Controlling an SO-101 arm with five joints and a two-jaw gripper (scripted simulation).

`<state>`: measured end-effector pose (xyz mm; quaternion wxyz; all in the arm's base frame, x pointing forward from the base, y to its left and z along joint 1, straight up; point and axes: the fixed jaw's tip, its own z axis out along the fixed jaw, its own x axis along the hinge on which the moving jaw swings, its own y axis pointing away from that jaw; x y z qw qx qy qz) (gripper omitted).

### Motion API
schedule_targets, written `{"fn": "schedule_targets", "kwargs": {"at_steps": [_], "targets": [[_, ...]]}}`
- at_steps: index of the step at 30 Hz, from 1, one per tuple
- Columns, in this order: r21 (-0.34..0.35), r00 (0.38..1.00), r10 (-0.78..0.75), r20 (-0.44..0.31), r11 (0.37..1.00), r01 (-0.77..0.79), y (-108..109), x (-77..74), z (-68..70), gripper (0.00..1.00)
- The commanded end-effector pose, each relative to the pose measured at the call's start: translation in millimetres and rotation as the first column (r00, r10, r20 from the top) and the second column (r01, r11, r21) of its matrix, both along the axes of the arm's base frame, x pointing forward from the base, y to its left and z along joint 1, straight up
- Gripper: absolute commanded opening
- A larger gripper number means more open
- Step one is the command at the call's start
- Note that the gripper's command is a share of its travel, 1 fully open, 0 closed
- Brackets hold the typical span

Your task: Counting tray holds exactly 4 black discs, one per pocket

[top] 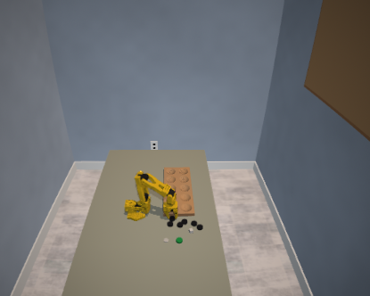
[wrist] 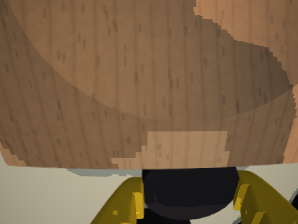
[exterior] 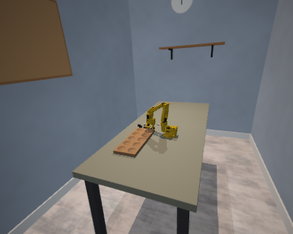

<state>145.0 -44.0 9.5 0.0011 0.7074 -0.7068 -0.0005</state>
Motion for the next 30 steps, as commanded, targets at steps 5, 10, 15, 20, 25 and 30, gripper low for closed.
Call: {"fn": "schedule_targets", "kwargs": {"at_steps": [5,10,15,20,25,30], "targets": [[-0.012,0.999,0.007,0.047,1.000,-0.007,-1.3,7.6,5.6,0.00],[-0.012,0.999,0.007,0.047,1.000,-0.007,-1.3,7.6,5.6,0.00],[-0.012,0.999,0.007,0.047,1.000,-0.007,-1.3,7.6,5.6,0.00],[-0.012,0.999,0.007,0.047,1.000,-0.007,-1.3,7.6,5.6,0.00],[-0.012,0.999,0.007,0.047,1.000,-0.007,-1.3,7.6,5.6,0.00],[-0.012,0.999,0.007,0.047,1.000,-0.007,-1.3,7.6,5.6,0.00]]}}
